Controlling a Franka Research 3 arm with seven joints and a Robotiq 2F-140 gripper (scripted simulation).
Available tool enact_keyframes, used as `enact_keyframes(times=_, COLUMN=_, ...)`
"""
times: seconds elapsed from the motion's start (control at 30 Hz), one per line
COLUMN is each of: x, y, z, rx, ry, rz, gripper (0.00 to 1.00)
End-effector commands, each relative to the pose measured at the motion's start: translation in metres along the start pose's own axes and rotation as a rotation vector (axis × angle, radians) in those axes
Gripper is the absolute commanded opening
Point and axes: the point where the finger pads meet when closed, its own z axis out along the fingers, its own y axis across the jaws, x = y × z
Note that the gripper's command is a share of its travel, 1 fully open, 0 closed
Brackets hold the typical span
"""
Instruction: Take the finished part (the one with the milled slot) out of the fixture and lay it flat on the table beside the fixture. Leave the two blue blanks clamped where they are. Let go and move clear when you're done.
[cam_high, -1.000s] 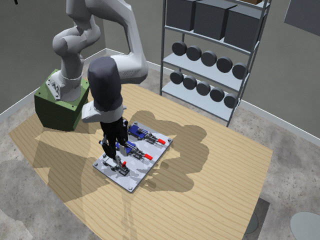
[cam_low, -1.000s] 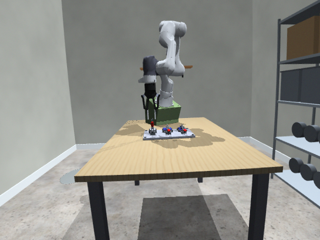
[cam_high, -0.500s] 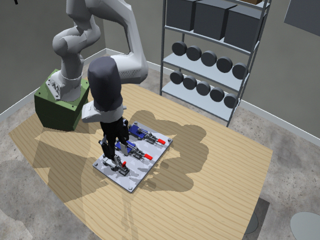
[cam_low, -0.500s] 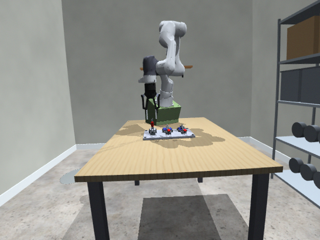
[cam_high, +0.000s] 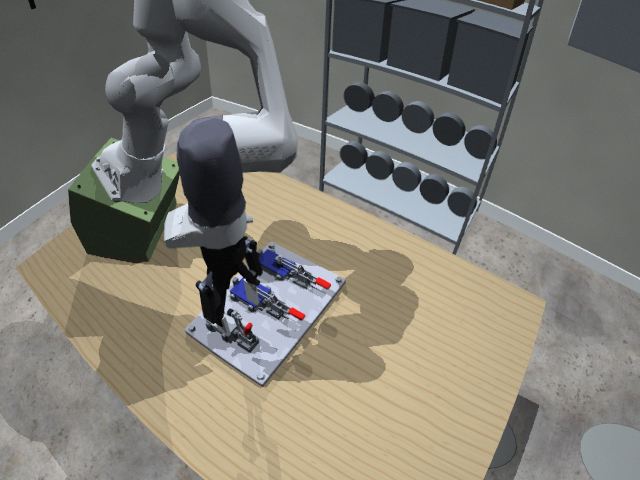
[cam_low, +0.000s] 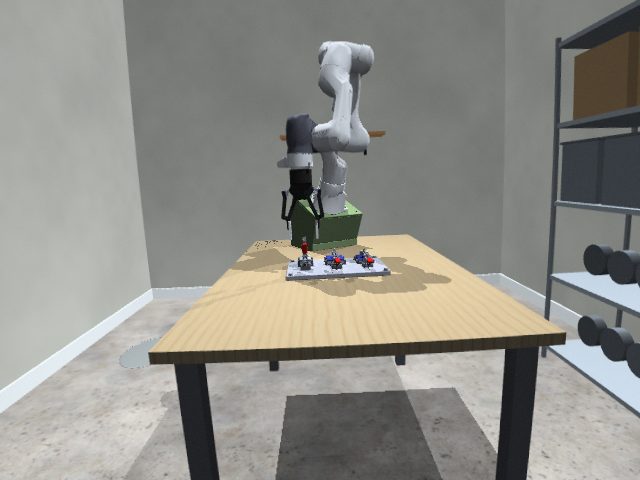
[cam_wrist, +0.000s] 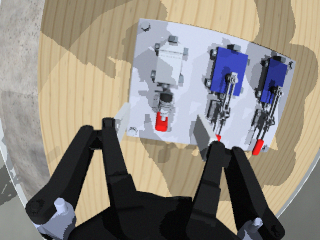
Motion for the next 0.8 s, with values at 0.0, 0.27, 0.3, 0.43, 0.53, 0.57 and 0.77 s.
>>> enact_keyframes(times=0.0, x=-0.0026, y=-0.0012, z=0.0023, rx=0.002, ry=-0.007, rz=-0.008, gripper=0.58)
enact_keyframes(times=0.27, x=-0.0027, y=-0.0012, z=0.0049, rx=0.002, ry=-0.007, rz=-0.008, gripper=0.58)
enact_keyframes(times=0.3, x=-0.0027, y=-0.0012, z=0.0049, rx=0.002, ry=-0.007, rz=-0.008, gripper=0.58)
enact_keyframes(times=0.43, x=-0.0025, y=-0.0012, z=0.0050, rx=0.002, ry=-0.007, rz=-0.008, gripper=0.58)
enact_keyframes(times=0.53, x=-0.0014, y=-0.0012, z=0.0050, rx=0.002, ry=-0.007, rz=-0.008, gripper=0.58)
enact_keyframes(times=0.57, x=-0.0007, y=-0.0012, z=0.0050, rx=0.002, ry=-0.007, rz=-0.008, gripper=0.58)
enact_keyframes(times=0.77, x=0.0039, y=-0.0011, z=0.0050, rx=0.002, ry=-0.007, rz=-0.008, gripper=0.58)
